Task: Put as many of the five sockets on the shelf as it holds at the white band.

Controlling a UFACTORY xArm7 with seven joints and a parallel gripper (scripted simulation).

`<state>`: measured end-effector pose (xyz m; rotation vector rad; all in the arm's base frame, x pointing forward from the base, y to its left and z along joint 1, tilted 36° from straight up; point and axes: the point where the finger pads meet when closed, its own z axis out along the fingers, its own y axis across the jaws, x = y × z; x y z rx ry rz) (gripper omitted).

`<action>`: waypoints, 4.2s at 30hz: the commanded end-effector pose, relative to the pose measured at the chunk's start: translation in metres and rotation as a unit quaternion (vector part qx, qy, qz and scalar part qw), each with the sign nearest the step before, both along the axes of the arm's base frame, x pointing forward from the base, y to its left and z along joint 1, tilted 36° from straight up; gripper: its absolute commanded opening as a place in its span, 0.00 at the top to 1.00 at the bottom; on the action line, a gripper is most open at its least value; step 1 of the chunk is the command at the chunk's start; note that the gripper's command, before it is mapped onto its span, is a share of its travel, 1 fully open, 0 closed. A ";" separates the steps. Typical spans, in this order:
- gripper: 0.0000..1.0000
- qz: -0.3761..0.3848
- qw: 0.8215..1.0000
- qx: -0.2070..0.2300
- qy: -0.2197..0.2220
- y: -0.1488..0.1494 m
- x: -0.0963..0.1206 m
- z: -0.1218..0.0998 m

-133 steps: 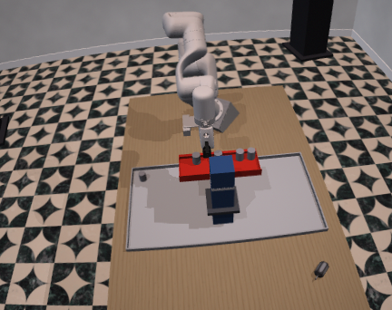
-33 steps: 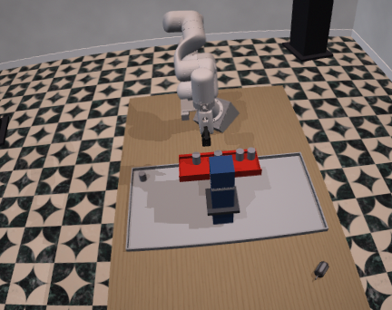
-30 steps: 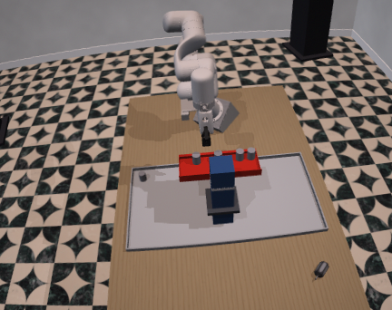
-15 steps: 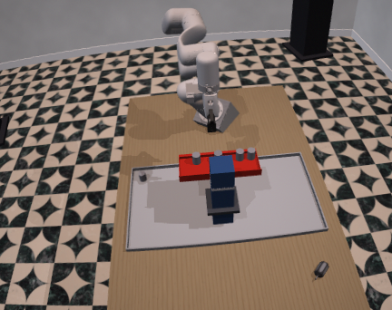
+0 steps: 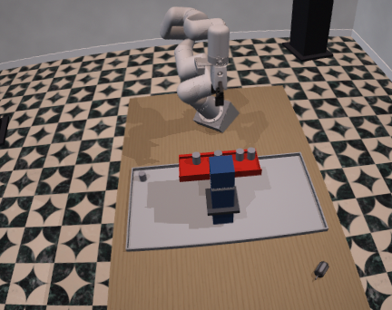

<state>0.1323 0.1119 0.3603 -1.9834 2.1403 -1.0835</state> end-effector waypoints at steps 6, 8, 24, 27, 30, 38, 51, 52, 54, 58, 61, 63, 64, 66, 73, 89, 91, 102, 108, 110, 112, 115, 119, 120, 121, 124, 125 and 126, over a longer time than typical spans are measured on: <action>0.00 0.091 0.979 -0.173 -0.052 0.081 -0.041 -0.001; 0.00 0.114 0.967 -0.220 -0.065 0.101 -0.055 -0.009; 0.00 0.203 0.874 -0.427 -0.113 0.177 -0.120 -0.085; 0.00 0.203 0.873 -0.428 -0.113 0.177 -0.120 -0.085; 0.00 0.203 0.873 -0.428 -0.113 0.177 -0.120 -0.085; 0.00 0.203 0.873 -0.428 -0.113 0.177 -0.120 -0.085; 0.00 0.203 0.873 -0.428 -0.113 0.177 -0.120 -0.085; 0.00 0.203 0.873 -0.428 -0.113 0.177 -0.120 -0.085; 0.00 0.203 0.873 -0.428 -0.113 0.177 -0.120 -0.085; 0.00 0.203 0.873 -0.428 -0.113 0.177 -0.120 -0.085; 0.00 0.203 0.873 -0.428 -0.113 0.177 -0.120 -0.085; 0.00 0.203 0.873 -0.428 -0.113 0.177 -0.120 -0.085; 0.00 0.203 0.873 -0.428 -0.113 0.177 -0.120 -0.085; 0.00 0.203 0.873 -0.428 -0.113 0.177 -0.120 -0.085; 0.00 0.203 0.873 -0.428 -0.113 0.177 -0.120 -0.085; 0.00 0.203 0.873 -0.428 -0.113 0.177 -0.120 -0.085; 0.00 0.203 0.873 -0.428 -0.113 0.177 -0.120 -0.085; 0.00 0.154 0.935 -0.308 -0.088 0.137 -0.082 -0.033; 0.00 0.113 0.967 -0.220 -0.066 0.101 -0.055 -0.009; 0.00 0.090 0.980 -0.172 -0.053 0.080 -0.041 0.000; 0.00 0.067 0.989 -0.125 -0.040 0.059 -0.029 0.005; 0.00 0.044 0.995 -0.081 -0.028 0.039 -0.018 0.006; 0.00 0.005 1.000 -0.010 -0.007 0.006 -0.003 0.004; 0.00 0.005 1.000 -0.010 -0.007 0.006 -0.003 0.004; 0.00 -0.008 1.000 0.015 0.001 -0.005 0.002 0.002; 0.00 -0.026 0.999 0.047 0.010 -0.019 0.007 -0.003; 0.00 -0.026 0.998 0.048 0.010 -0.019 0.007 -0.003; 0.00 -0.026 0.998 0.048 0.010 -0.019 0.007 -0.003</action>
